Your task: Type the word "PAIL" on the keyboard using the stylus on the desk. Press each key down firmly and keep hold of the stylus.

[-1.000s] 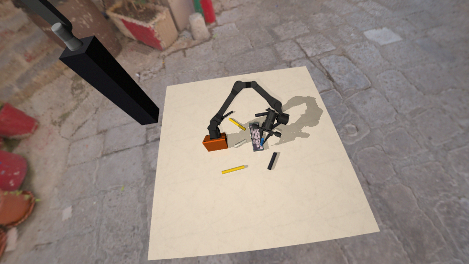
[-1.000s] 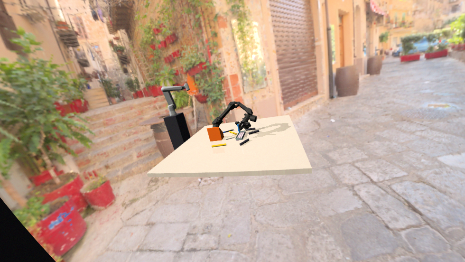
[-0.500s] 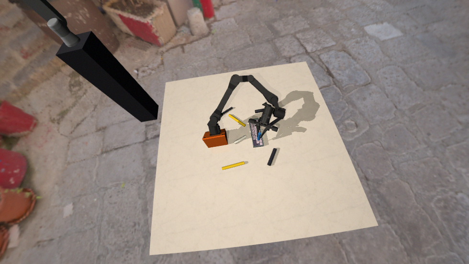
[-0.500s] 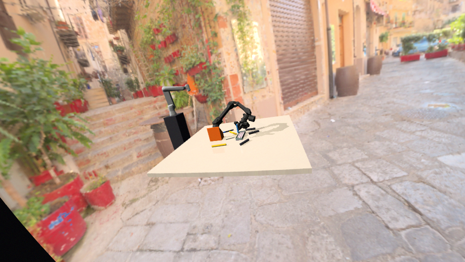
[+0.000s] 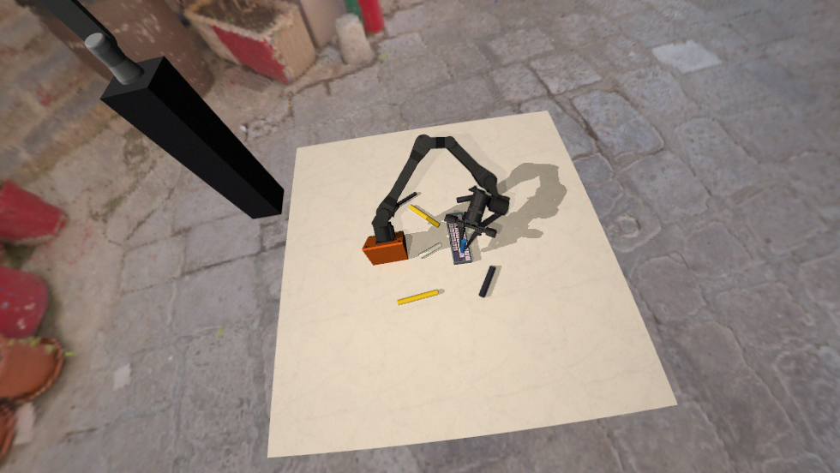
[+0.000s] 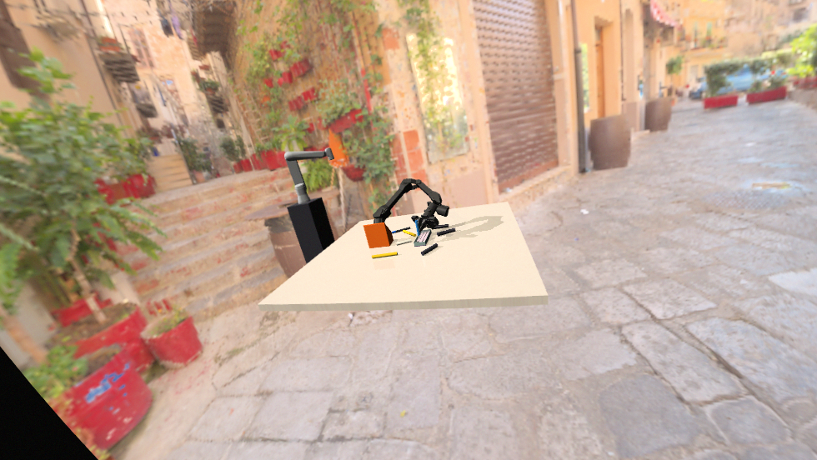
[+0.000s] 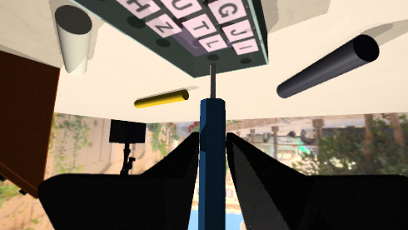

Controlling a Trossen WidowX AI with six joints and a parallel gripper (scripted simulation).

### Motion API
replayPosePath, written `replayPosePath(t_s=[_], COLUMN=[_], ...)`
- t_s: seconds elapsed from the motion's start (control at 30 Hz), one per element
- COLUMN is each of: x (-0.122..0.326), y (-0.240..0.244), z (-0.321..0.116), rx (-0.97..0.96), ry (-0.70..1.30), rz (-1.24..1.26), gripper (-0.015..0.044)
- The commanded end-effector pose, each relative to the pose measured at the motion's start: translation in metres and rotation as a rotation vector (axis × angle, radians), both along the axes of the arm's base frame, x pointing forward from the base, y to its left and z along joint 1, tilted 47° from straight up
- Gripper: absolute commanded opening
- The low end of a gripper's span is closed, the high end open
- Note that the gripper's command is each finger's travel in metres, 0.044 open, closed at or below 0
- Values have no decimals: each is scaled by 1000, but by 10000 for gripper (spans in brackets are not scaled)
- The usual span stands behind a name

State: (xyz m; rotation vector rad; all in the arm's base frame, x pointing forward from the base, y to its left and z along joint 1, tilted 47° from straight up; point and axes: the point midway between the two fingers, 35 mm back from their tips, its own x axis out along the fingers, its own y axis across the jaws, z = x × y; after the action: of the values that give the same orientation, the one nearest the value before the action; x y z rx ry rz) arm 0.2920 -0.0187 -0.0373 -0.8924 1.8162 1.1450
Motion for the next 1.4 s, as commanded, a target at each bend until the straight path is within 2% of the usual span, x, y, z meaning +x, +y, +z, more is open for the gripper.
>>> replayPosePath(t_s=[0.0, 1.37], x=[-1, -1], y=[1, 13], z=[-2, -13], rx=[0, 1], ry=[3, 3], rz=[-6, -6], gripper=[81, 81])
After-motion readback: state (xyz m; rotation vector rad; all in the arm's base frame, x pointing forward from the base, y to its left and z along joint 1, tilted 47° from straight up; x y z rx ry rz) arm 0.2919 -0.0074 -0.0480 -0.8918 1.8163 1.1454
